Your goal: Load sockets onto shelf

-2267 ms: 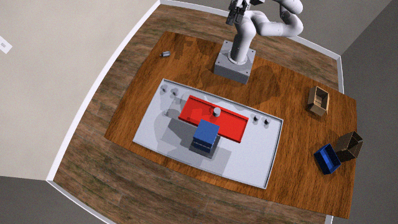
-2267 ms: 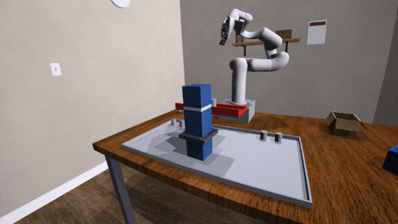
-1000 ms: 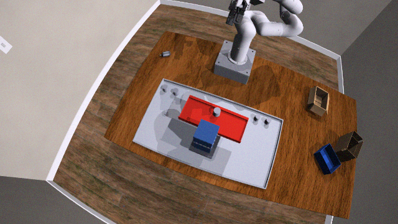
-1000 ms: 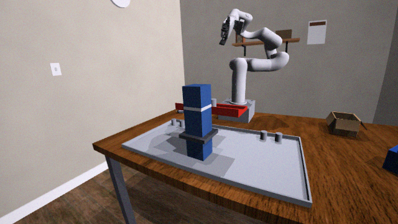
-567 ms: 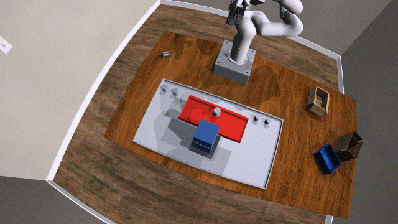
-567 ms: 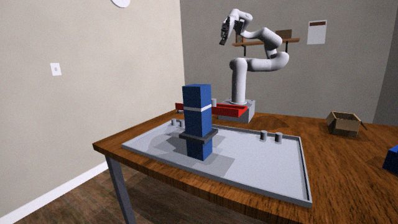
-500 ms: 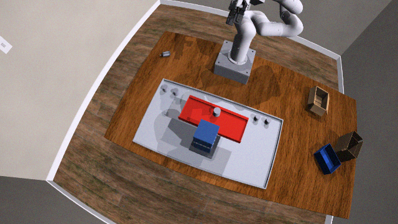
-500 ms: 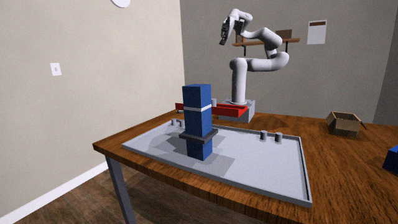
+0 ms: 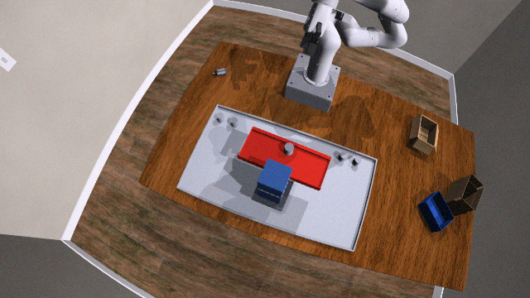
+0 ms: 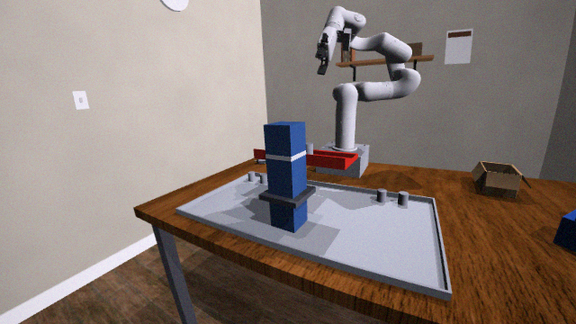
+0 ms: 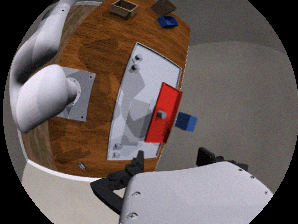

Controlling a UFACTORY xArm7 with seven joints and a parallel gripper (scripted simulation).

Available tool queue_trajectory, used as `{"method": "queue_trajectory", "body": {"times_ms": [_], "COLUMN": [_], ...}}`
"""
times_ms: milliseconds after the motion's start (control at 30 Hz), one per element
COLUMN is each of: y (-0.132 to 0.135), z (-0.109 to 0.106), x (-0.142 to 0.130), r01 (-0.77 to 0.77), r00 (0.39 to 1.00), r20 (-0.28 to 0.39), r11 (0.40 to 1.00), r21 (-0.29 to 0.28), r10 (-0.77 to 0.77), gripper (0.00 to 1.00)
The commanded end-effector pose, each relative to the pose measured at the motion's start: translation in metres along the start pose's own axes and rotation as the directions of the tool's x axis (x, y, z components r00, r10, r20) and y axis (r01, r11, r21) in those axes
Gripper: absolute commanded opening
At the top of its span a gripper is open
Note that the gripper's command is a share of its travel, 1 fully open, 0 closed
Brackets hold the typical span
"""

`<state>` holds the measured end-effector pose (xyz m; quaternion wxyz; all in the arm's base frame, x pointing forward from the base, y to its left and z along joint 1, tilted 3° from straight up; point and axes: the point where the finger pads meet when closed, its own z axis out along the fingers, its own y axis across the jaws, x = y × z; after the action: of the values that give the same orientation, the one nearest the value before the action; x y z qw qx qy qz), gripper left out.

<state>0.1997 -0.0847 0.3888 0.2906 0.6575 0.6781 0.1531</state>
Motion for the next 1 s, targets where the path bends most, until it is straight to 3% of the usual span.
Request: {"method": "queue_trajectory", "body": {"times_ms": [0, 33, 67, 167, 233, 267, 300, 333, 400, 467, 900, 933, 967], "y": [0.011, 0.011, 0.008, 0.008, 0.0, 0.0, -0.005, -0.005, -0.015, -0.022, -0.024, -0.024, -0.022], "z": [0.054, 0.054, 0.076, 0.076, 0.116, 0.116, 0.133, 0.133, 0.158, 0.172, 0.176, 0.176, 0.176], "x": [0.007, 0.007, 0.013, 0.013, 0.028, 0.028, 0.036, 0.036, 0.051, 0.06, 0.064, 0.065, 0.071], "r01": [-0.088, -0.088, -0.116, -0.116, -0.158, -0.158, -0.171, -0.171, -0.187, -0.193, -0.195, -0.195, -0.195], "r00": [0.995, 0.995, 0.991, 0.991, 0.98, 0.98, 0.975, 0.975, 0.965, 0.959, 0.957, 0.957, 0.957], "r20": [-0.026, -0.026, -0.035, -0.035, -0.048, -0.048, -0.053, -0.053, -0.061, -0.064, -0.065, -0.065, -0.066], "r11": [0.978, 0.978, 0.958, 0.958, 0.907, 0.907, 0.879, 0.879, 0.831, 0.801, 0.791, 0.791, 0.791], "r21": [0.19, 0.19, 0.262, 0.262, 0.391, 0.391, 0.444, 0.444, 0.524, 0.566, 0.58, 0.58, 0.58], "r10": [0.094, 0.094, 0.129, 0.129, 0.191, 0.191, 0.217, 0.217, 0.256, 0.277, 0.283, 0.283, 0.284], "gripper": [1.0, 1.0, 1.0, 1.0, 1.0, 1.0, 1.0, 1.0, 1.0, 1.0, 1.0, 0.61, 0.61]}}
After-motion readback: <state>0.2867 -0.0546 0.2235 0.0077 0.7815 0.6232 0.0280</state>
